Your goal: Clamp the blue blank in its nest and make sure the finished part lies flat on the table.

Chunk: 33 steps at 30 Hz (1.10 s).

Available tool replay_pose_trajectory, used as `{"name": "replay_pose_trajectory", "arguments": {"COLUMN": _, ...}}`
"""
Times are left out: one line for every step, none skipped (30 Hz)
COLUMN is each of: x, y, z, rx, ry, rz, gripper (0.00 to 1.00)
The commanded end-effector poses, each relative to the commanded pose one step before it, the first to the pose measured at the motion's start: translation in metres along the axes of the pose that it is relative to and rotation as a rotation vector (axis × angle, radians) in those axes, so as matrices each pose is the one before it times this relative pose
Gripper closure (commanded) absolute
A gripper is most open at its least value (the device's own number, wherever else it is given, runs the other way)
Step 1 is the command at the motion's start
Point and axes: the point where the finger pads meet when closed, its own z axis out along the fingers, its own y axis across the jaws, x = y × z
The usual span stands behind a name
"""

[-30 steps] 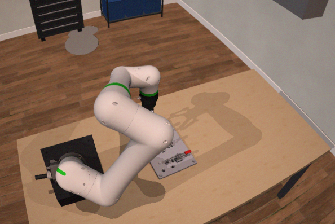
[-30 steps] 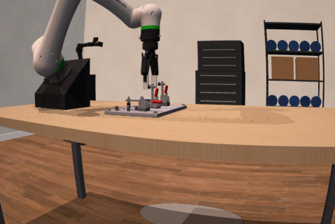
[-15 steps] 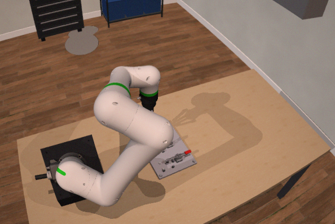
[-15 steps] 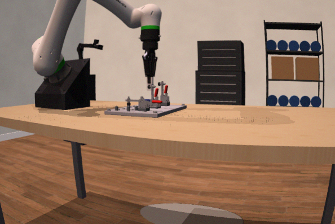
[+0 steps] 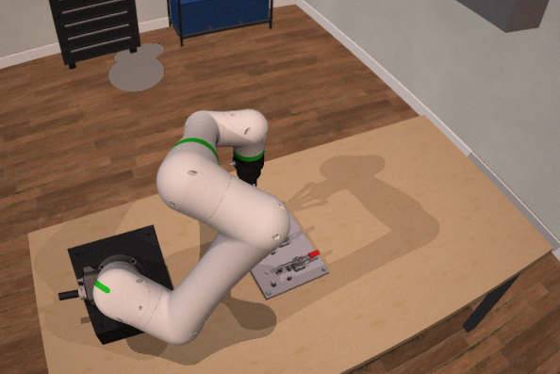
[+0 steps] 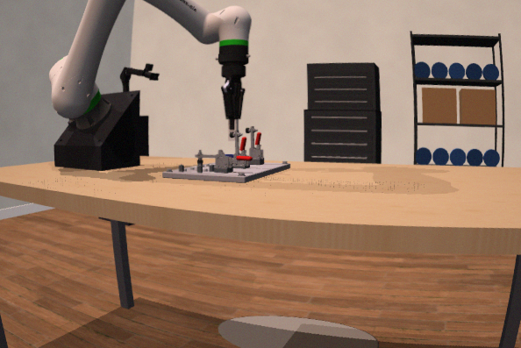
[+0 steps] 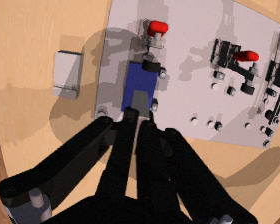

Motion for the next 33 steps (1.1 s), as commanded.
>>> {"name": "replay_pose_trajectory", "arguments": {"x": 0.00012, "y": -0.00014, "z": -0.00021, "rx": 0.00028, "ry": 0.00034, "rz": 0.00001, "gripper": 1.0}}
{"name": "replay_pose_trajectory", "arguments": {"x": 0.0, "y": 0.0, "z": 0.0, "rx": 0.0, "ry": 0.0, "rz": 0.0, "gripper": 1.0}}
{"name": "replay_pose_trajectory", "arguments": {"x": 0.0, "y": 0.0, "z": 0.0, "rx": 0.0, "ry": 0.0, "rz": 0.0, "gripper": 1.0}}
{"name": "replay_pose_trajectory", "arguments": {"x": 0.0, "y": 0.0, "z": 0.0, "rx": 0.0, "ry": 0.0, "rz": 0.0, "gripper": 1.0}}
{"name": "replay_pose_trajectory", "arguments": {"x": 0.0, "y": 0.0, "z": 0.0, "rx": 0.0, "ry": 0.0, "rz": 0.0, "gripper": 1.0}}
{"name": "replay_pose_trajectory", "arguments": {"x": 0.0, "y": 0.0, "z": 0.0, "rx": 0.0, "ry": 0.0, "rz": 0.0, "gripper": 1.0}}
{"name": "replay_pose_trajectory", "arguments": {"x": 0.0, "y": 0.0, "z": 0.0, "rx": 0.0, "ry": 0.0, "rz": 0.0, "gripper": 1.0}}
{"name": "replay_pose_trajectory", "arguments": {"x": 0.0, "y": 0.0, "z": 0.0, "rx": 0.0, "ry": 0.0, "rz": 0.0, "gripper": 1.0}}
{"name": "replay_pose_trajectory", "arguments": {"x": 0.0, "y": 0.0, "z": 0.0, "rx": 0.0, "ry": 0.0, "rz": 0.0, "gripper": 1.0}}
{"name": "replay_pose_trajectory", "arguments": {"x": 0.0, "y": 0.0, "z": 0.0, "rx": 0.0, "ry": 0.0, "rz": 0.0, "gripper": 1.0}}
{"name": "replay_pose_trajectory", "arguments": {"x": 0.0, "y": 0.0, "z": 0.0, "rx": 0.0, "ry": 0.0, "rz": 0.0, "gripper": 1.0}}
{"name": "replay_pose_trajectory", "arguments": {"x": 0.0, "y": 0.0, "z": 0.0, "rx": 0.0, "ry": 0.0, "rz": 0.0, "gripper": 1.0}}
{"name": "replay_pose_trajectory", "arguments": {"x": 0.0, "y": 0.0, "z": 0.0, "rx": 0.0, "ry": 0.0, "rz": 0.0, "gripper": 1.0}}
{"name": "replay_pose_trajectory", "arguments": {"x": 0.0, "y": 0.0, "z": 0.0, "rx": 0.0, "ry": 0.0, "rz": 0.0, "gripper": 1.0}}
{"name": "replay_pose_trajectory", "arguments": {"x": 0.0, "y": 0.0, "z": 0.0, "rx": 0.0, "ry": 0.0, "rz": 0.0, "gripper": 1.0}}
{"name": "replay_pose_trajectory", "arguments": {"x": 0.0, "y": 0.0, "z": 0.0, "rx": 0.0, "ry": 0.0, "rz": 0.0, "gripper": 1.0}}
{"name": "replay_pose_trajectory", "arguments": {"x": 0.0, "y": 0.0, "z": 0.00003, "rx": 0.0, "ry": 0.0, "rz": 0.0, "gripper": 1.0}}
{"name": "replay_pose_trajectory", "arguments": {"x": 0.0, "y": 0.0, "z": 0.00021, "rx": 0.0, "ry": 0.0, "rz": 0.0, "gripper": 1.0}}
{"name": "replay_pose_trajectory", "arguments": {"x": 0.0, "y": 0.0, "z": 0.00051, "rx": 0.0, "ry": 0.0, "rz": 0.0, "gripper": 1.0}}
{"name": "replay_pose_trajectory", "arguments": {"x": 0.0, "y": 0.0, "z": 0.00087, "rx": 0.0, "ry": 0.0, "rz": 0.0, "gripper": 1.0}}
{"name": "replay_pose_trajectory", "arguments": {"x": 0.0, "y": 0.0, "z": 0.00125, "rx": 0.0, "ry": 0.0, "rz": 0.0, "gripper": 1.0}}
{"name": "replay_pose_trajectory", "arguments": {"x": -0.00001, "y": 0.0, "z": 0.00159, "rx": 0.00001, "ry": -0.00001, "rz": -0.00001, "gripper": 1.0}}
{"name": "replay_pose_trajectory", "arguments": {"x": 0.00001, "y": 0.0, "z": 0.00189, "rx": -0.00001, "ry": 0.00001, "rz": 0.00001, "gripper": 1.0}}
{"name": "replay_pose_trajectory", "arguments": {"x": -0.00001, "y": 0.0, "z": 0.0021, "rx": 0.00001, "ry": -0.00001, "rz": -0.00001, "gripper": 1.0}}
{"name": "replay_pose_trajectory", "arguments": {"x": 0.00001, "y": 0.0, "z": 0.00221, "rx": -0.00001, "ry": 0.00001, "rz": 0.00001, "gripper": 1.0}}
{"name": "replay_pose_trajectory", "arguments": {"x": -0.00001, "y": 0.0, "z": 0.00221, "rx": 0.00001, "ry": -0.00001, "rz": -0.00001, "gripper": 1.0}}
{"name": "replay_pose_trajectory", "arguments": {"x": 0.00001, "y": 0.0, "z": 0.00212, "rx": -0.00001, "ry": 0.00001, "rz": 0.00001, "gripper": 1.0}}
{"name": "replay_pose_trajectory", "arguments": {"x": -0.00001, "y": 0.0, "z": 0.00191, "rx": 0.00001, "ry": -0.00001, "rz": -0.00001, "gripper": 1.0}}
{"name": "replay_pose_trajectory", "arguments": {"x": 0.0, "y": 0.0, "z": 0.00162, "rx": -0.00001, "ry": 0.00001, "rz": 0.00001, "gripper": 1.0}}
{"name": "replay_pose_trajectory", "arguments": {"x": 0.0, "y": 0.0, "z": 0.0, "rx": 0.0, "ry": 0.0, "rz": 0.0, "gripper": 1.0}}
{"name": "replay_pose_trajectory", "arguments": {"x": 0.0, "y": 0.0, "z": 0.0, "rx": 0.0, "ry": 0.0, "rz": 0.0, "gripper": 1.0}}
{"name": "replay_pose_trajectory", "arguments": {"x": 0.0, "y": 0.0, "z": 0.00127, "rx": 0.0, "ry": 0.0, "rz": 0.0, "gripper": 1.0}}
{"name": "replay_pose_trajectory", "arguments": {"x": 0.0, "y": 0.0, "z": 0.00088, "rx": 0.0, "ry": 0.0, "rz": 0.0, "gripper": 1.0}}
